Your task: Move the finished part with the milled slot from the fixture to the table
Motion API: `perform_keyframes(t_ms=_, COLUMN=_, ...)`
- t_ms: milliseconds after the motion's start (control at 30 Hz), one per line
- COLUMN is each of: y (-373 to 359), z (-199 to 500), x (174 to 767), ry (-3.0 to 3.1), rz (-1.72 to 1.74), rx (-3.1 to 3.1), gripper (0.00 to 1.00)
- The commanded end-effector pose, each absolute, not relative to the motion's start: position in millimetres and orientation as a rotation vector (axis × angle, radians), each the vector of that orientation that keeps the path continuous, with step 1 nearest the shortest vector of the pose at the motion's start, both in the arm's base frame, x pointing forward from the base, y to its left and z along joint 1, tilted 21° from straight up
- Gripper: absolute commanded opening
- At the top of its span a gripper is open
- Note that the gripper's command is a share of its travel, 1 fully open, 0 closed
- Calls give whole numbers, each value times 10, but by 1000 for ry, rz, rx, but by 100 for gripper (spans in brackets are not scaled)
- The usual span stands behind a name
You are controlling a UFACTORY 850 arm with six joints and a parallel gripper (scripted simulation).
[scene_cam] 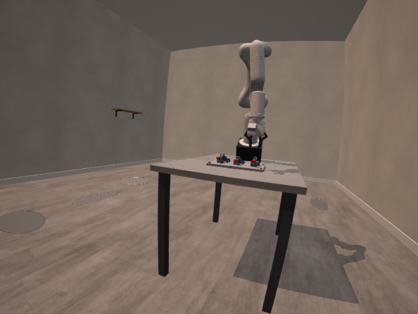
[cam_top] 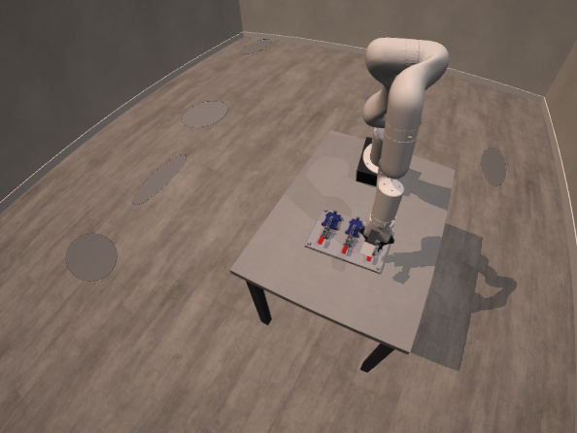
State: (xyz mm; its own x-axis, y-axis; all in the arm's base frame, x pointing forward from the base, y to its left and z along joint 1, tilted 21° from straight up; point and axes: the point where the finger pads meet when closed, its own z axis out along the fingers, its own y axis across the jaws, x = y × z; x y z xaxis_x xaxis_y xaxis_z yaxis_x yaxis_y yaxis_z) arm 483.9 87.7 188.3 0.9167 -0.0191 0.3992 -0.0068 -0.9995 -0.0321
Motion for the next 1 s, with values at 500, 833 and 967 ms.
perform_keyframes(t_ms=500, y=882, z=1738, x=4906, ry=22, rz=-578, rx=-3067, gripper=47)
perform_keyframes(t_ms=833, y=884, z=1629, x=4949, ry=22, rz=-578, rx=-3067, gripper=47)
perform_keyframes(t_ms=967, y=885, z=1584, x=4967, ry=22, rz=-578, rx=-3067, gripper=47)
